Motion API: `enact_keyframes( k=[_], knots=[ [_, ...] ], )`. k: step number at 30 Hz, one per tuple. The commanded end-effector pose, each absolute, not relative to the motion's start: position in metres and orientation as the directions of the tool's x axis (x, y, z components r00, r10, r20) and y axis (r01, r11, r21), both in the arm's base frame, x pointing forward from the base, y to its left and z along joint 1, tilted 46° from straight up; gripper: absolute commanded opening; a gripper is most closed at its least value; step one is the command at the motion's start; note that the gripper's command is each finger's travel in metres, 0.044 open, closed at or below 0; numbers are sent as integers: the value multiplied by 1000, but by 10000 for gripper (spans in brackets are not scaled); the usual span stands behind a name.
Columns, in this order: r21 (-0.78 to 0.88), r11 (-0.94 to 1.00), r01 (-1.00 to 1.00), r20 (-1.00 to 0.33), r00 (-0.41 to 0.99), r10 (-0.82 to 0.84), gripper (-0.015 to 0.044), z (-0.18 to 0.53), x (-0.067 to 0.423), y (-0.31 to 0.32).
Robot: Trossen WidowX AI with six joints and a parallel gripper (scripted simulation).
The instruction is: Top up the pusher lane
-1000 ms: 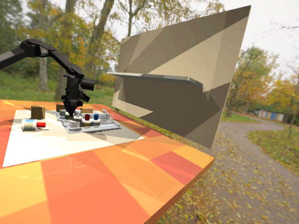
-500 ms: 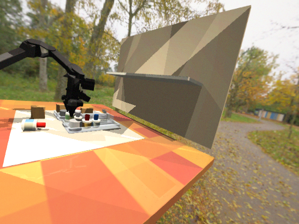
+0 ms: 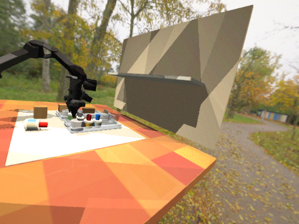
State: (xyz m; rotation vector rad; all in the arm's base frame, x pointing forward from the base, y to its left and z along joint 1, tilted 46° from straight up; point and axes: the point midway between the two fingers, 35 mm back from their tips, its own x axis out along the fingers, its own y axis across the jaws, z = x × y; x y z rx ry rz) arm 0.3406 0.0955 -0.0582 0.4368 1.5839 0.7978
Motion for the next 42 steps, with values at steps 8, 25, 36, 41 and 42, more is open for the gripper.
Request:
enact_keyframes(
  k=[8,25,36,41,42],
  knots=[
    [711,681,-174,-703,-164,692,0,-58,346,100],
    [711,681,-174,-703,-164,692,0,-62,345,104],
    [711,681,-174,-703,-164,692,0,-64,344,106],
    [711,681,-174,-703,-164,692,0,-65,343,107],
    [711,681,-174,-703,-164,692,0,-65,343,107]
  ],
)
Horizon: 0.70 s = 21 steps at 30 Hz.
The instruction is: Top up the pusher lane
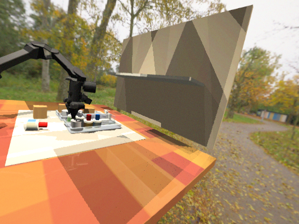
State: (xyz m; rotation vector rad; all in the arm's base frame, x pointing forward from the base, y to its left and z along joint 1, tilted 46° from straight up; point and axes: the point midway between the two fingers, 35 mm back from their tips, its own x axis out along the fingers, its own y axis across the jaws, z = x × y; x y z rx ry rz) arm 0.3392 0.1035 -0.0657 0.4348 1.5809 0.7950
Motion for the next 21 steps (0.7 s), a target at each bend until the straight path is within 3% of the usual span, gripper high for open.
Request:
enact_keyframes(
  k=[1,21],
  knots=[
    [711,681,-174,-703,-164,692,0,-65,343,108],
    [712,681,-173,-702,-165,692,0,-69,341,112]
  ],
)
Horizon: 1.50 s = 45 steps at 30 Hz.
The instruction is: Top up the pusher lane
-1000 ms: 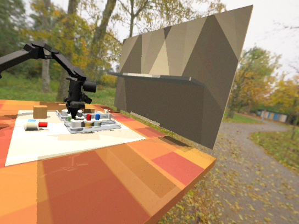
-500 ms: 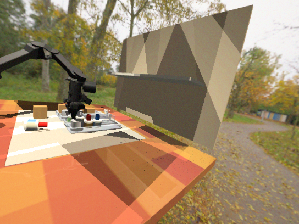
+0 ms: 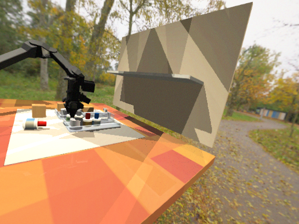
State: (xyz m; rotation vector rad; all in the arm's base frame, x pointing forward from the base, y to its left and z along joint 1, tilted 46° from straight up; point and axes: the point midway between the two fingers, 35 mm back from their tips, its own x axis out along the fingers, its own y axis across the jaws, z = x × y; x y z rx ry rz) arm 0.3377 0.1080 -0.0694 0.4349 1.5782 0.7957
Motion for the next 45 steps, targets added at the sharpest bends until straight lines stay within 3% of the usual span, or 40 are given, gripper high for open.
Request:
enact_keyframes(
  k=[1,45],
  knots=[
    [712,681,-173,-702,-165,692,0,-69,341,112],
    [712,681,-173,-702,-165,693,0,-71,335,113]
  ],
)
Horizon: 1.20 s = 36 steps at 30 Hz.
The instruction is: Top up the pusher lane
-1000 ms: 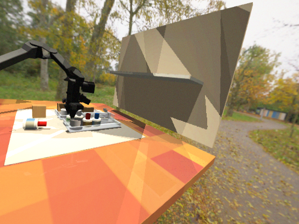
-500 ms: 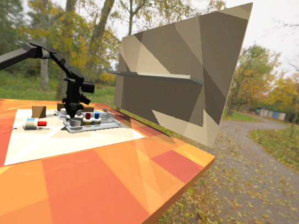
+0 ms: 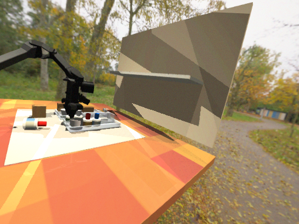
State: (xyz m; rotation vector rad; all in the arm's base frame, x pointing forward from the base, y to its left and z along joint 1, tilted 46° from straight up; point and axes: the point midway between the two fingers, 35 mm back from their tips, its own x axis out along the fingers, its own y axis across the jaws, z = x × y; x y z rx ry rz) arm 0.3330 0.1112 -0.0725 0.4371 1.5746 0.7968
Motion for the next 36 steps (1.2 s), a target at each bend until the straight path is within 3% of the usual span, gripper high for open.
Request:
enact_keyframes(
  k=[1,36],
  knots=[
    [712,681,-173,-702,-165,693,0,-71,334,113],
    [712,681,-173,-702,-165,692,0,-73,328,110]
  ],
)
